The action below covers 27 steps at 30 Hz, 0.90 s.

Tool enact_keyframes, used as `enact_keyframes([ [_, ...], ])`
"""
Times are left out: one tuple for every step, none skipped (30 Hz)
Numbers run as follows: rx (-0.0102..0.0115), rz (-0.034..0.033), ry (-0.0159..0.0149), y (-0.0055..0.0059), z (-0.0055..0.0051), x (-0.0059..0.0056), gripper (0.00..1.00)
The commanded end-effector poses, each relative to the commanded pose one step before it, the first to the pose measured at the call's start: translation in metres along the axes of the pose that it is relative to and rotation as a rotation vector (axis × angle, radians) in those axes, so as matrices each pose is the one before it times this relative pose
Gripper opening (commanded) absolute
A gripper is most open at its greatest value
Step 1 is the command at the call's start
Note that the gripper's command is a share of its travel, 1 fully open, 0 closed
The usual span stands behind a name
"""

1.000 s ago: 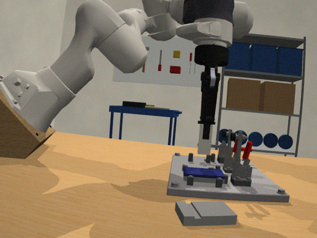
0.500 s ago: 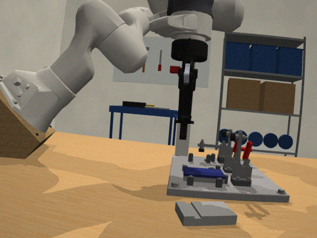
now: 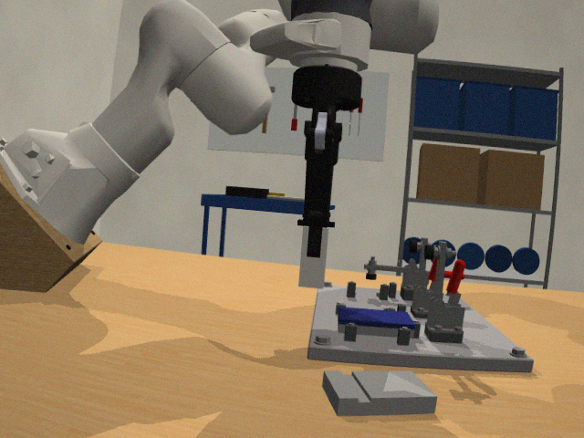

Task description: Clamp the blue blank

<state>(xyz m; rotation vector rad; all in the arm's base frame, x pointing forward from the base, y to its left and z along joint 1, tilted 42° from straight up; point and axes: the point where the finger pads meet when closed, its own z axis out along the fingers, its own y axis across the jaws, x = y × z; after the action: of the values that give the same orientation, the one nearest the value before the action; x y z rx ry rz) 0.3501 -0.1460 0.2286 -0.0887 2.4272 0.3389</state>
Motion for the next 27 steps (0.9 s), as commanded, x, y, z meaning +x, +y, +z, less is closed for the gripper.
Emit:
enact_keyframes([
  [0.00437, -0.03355, 0.00327, -0.00157, 0.00422, 0.00154, 0.0],
  [-0.00001, -0.00001, -0.00003, -0.00001, 0.00283, -0.00001, 0.0],
  [0.0, 0.0, 0.0, 0.0, 0.00328, 0.0, 0.0],
  [0.00001, 0.00001, 0.00003, 0.00001, 0.00356, 0.00002, 0.0],
  [-0.00001, -0.00001, -0.00003, -0.00001, 0.00361, -0.00002, 0.0],
  [0.0, 0.0, -0.00001, 0.0, 0.00353, 0.0, 0.0],
  [0.00001, 0.00001, 0.00003, 0.00001, 0.0033, 0.00001, 0.0],
  [-0.00001, -0.00001, -0.00003, -0.00001, 0.00289, -0.00001, 0.0],
  [0.00001, 0.00001, 0.00002, 0.0, 0.00242, 0.00001, 0.0],
  [-0.00001, -0.00001, -0.00002, 0.0, 0.00185, -0.00001, 0.0],
  [0.0, 0.00001, 0.00001, 0.0, 0.00129, 0.00001, 0.0],
  [0.00001, 0.00001, 0.00002, 0.0, 0.00076, 0.00001, 0.0],
  [0.0, 0.0, 0.0, 0.0, 0.0, 0.0, 0.0],
  [0.0, 0.0, 0.0, 0.0, 0.0, 0.0, 0.0],
  [0.0, 0.0, 0.00001, 0.0, 0.00032, 0.00001, 0.0],
  [0.0, 0.0, 0.0, 0.0, 0.00005, 0.0, 0.0],
  [0.0, 0.0, 0.0, 0.0, 0.0, 0.0, 0.0],
  [0.0, 0.0, 0.0, 0.0, 0.0, 0.0, 0.0],
  [0.0, 0.0, 0.0, 0.0, 0.0, 0.0, 0.0],
  [0.0, 0.0, 0.0, 0.0, 0.0, 0.0, 0.0],
  [0.0, 0.0, 0.0, 0.0, 0.0, 0.0, 0.0],
  [0.0, 0.0, 0.0, 0.0, 0.0, 0.0, 0.0],
  [0.0, 0.0, 0.0, 0.0, 0.0, 0.0, 0.0],
  [0.0, 0.0, 0.0, 0.0, 0.0, 0.0, 0.0],
  [0.0, 0.0, 0.0, 0.0, 0.0, 0.0, 0.0],
  [0.0, 0.0, 0.0, 0.0, 0.00001, 0.0, 0.0],
  [0.0, 0.0, 0.0, -0.00001, 0.00006, -0.00001, 0.0],
])
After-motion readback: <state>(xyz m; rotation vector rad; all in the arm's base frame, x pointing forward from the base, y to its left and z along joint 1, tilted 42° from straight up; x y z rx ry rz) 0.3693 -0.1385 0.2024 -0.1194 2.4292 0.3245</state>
